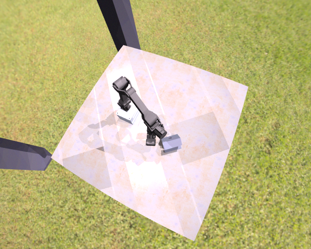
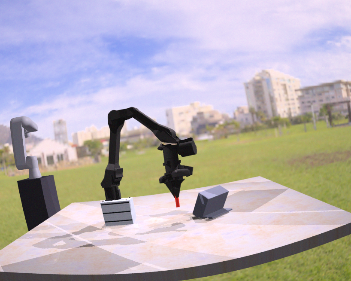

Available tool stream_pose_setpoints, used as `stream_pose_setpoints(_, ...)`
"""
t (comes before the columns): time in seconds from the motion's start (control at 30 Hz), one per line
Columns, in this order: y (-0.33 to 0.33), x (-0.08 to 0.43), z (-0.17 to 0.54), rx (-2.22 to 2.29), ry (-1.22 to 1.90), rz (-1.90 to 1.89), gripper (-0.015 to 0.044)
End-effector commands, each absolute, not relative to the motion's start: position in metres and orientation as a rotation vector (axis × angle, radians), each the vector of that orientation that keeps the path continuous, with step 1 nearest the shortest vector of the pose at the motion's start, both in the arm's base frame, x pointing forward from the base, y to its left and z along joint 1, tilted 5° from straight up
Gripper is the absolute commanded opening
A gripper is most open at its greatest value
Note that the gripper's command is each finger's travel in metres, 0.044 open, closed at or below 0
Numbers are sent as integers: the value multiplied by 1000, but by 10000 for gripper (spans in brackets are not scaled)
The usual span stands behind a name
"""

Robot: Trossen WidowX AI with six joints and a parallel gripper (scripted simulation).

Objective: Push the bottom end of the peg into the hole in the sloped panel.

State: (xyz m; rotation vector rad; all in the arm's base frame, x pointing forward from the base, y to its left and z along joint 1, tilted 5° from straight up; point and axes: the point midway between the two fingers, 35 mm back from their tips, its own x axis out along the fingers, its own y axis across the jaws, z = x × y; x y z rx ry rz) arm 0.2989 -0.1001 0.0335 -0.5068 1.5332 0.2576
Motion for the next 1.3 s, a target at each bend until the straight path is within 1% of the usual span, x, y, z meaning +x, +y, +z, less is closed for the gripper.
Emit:
stream_pose_setpoints(0.0, -97, 300, 33, -549, 1531, 264, 0)
stream_pose_setpoints(1.27, -66, 313, 28, -900, 1479, 301, 0)
